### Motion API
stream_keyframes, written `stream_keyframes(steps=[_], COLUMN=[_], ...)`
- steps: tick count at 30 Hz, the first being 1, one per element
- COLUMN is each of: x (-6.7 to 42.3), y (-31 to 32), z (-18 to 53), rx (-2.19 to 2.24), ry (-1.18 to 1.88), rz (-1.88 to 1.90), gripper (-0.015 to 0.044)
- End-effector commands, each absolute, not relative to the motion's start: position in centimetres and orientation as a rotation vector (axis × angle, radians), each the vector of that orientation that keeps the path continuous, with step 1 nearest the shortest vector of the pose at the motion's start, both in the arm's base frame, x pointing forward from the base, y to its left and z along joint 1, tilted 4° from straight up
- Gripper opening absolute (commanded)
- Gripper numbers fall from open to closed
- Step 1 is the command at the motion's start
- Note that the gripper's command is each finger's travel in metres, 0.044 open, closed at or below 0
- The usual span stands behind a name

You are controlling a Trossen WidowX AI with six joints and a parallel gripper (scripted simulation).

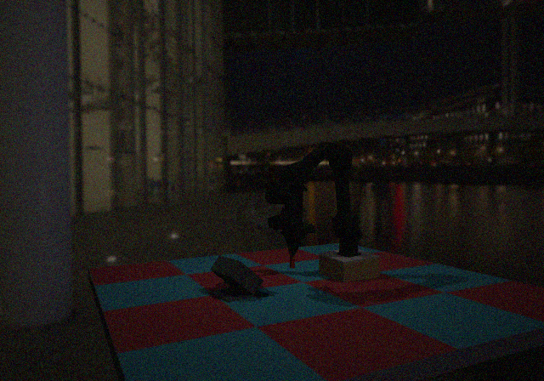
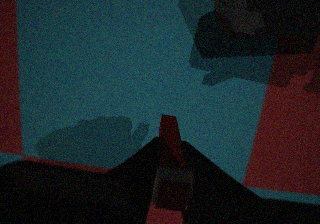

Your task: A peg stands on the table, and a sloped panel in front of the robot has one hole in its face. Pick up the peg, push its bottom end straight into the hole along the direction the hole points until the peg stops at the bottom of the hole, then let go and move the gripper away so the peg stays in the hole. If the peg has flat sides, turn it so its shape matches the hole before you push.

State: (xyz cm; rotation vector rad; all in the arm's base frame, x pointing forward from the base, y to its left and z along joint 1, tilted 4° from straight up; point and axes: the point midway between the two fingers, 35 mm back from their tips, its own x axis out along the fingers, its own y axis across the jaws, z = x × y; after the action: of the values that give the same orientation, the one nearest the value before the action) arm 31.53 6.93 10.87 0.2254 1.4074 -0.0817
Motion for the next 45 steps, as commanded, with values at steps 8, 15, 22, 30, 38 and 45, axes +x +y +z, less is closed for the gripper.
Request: stream_keyframes(steps=[8,15,22,30,38,45], x=[32.0,32.2,32.5,32.7,32.9,33.0], y=[5.4,4.5,3.6,2.6,1.5,0.6], z=[11.1,11.3,11.6,11.9,12.2,12.5], rx=[0.230,0.228,0.222,0.212,0.198,0.183], ry=[1.340,1.295,1.248,1.194,1.139,1.090], rz=[-0.041,-0.021,-0.003,0.013,0.027,0.036], gripper=[0.0000,0.0000,0.0000,0.0000,0.0000,0.0000])
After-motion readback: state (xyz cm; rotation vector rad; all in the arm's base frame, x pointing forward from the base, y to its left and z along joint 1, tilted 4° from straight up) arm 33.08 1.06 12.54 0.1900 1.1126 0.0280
